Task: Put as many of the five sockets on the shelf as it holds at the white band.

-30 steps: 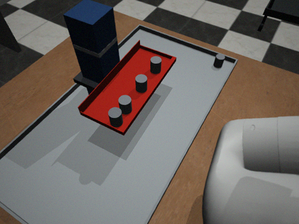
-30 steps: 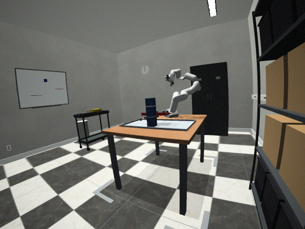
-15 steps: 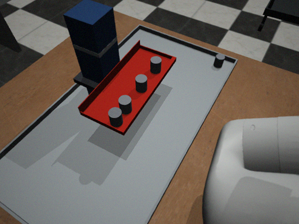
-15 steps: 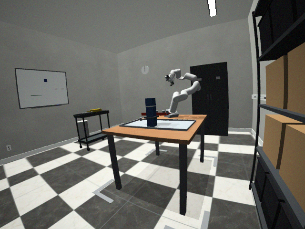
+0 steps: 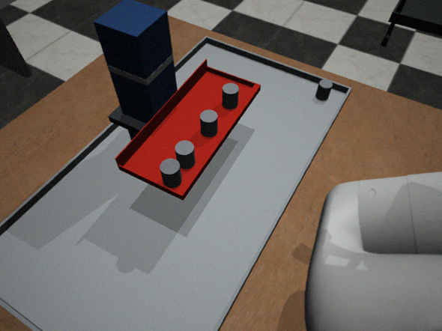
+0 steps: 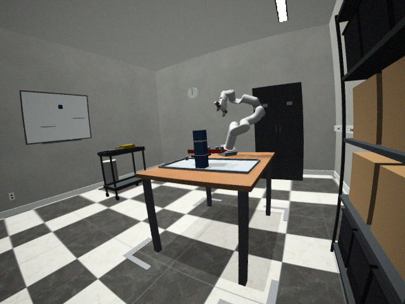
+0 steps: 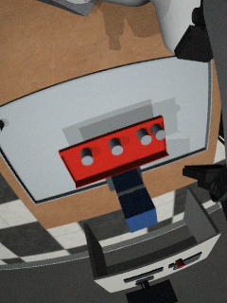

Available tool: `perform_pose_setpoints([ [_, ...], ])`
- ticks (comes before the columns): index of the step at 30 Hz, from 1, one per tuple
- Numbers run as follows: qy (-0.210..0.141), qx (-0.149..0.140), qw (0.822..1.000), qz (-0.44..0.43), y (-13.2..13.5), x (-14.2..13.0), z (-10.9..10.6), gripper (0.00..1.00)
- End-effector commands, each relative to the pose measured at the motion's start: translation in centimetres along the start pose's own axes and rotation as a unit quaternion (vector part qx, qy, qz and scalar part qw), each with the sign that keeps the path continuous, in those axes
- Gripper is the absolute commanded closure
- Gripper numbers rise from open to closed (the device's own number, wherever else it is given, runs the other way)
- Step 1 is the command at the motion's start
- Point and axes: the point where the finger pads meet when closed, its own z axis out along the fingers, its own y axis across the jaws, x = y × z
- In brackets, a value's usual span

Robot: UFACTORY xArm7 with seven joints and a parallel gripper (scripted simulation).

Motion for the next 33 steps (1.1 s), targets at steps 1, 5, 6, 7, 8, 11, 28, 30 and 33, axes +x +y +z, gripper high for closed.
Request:
perform_pose_setpoints([
  [1,0.025,-0.088,0.996,-0.022,-2.2,2.1,4.5,0.0],
  [5,0.035,-0.136,0.989,-0.04,-2.6,2.9,7.0,0.0],
  [6,0.043,-0.182,0.98,-0.062,-2.8,3.5,9.6,0.0],
  [7,0.043,-0.182,0.98,-0.062,-2.8,3.5,9.6,0.0],
  [8,0.043,-0.182,0.98,-0.062,-2.8,3.5,9.6,0.0],
  [11,0.05,-0.223,0.97,-0.085,-2.8,3.9,12.0,0.0],
  [28,0.061,-0.319,0.934,-0.15,-1.9,4.6,17.8,0.0],
  [30,0.061,-0.319,0.934,-0.15,-1.9,4.6,17.8,0.0],
  [33,0.064,-0.319,0.933,-0.152,-2.8,3.2,19.8,0.39],
])
